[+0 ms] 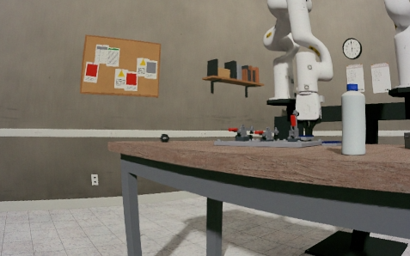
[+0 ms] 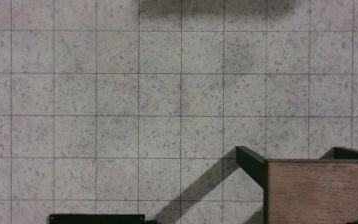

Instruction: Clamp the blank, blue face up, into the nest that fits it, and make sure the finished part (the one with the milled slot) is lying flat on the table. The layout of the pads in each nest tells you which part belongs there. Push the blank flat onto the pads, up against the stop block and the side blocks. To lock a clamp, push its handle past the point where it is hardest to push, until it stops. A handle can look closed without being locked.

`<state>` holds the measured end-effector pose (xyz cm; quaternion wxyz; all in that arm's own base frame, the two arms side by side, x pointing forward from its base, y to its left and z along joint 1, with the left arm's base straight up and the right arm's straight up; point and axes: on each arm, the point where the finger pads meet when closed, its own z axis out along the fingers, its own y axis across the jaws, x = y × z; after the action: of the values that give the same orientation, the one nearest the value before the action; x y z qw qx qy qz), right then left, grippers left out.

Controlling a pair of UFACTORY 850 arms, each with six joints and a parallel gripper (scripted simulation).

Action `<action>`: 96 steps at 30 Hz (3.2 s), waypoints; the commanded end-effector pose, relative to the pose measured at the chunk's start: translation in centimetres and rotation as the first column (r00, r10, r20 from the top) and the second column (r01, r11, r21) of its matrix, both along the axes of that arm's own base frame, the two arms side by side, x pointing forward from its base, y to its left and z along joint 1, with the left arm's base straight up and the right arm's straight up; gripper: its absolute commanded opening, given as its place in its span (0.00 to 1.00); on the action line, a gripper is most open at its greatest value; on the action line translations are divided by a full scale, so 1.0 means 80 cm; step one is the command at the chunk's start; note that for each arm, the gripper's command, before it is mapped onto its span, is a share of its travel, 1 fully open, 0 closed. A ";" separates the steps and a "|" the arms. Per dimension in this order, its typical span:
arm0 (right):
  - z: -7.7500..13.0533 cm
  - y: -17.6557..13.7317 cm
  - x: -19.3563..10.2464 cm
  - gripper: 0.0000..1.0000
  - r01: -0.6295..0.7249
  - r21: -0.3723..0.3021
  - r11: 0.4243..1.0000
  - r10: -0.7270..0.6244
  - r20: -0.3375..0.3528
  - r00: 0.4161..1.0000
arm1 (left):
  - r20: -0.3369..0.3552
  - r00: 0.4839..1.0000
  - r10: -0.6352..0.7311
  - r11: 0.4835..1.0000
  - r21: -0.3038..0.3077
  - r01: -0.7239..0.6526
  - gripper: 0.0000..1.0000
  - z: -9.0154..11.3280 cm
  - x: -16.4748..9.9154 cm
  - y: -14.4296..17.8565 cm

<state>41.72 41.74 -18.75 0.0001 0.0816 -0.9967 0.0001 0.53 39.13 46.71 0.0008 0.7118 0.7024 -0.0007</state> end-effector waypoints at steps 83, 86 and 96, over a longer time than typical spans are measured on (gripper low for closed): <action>0.001 -0.002 -0.015 0.00 0.000 0.002 1.000 0.000 0.002 1.000 | 0.000 1.000 0.000 1.000 0.002 0.000 1.00 0.001 0.000 0.001; 0.004 -0.002 -0.015 0.00 0.000 0.002 1.000 0.000 0.002 1.000 | 0.000 1.000 0.000 1.000 0.002 0.000 1.00 0.001 0.000 0.001; 0.030 -0.002 -0.015 0.00 0.000 0.002 1.000 0.000 0.002 1.000 | 0.000 1.000 0.000 1.000 0.002 0.000 1.00 0.001 0.000 0.001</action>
<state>40.44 41.56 -17.09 -0.0006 0.0815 -0.9967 -0.0005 0.53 39.13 46.71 0.0008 0.7118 0.7024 -0.0007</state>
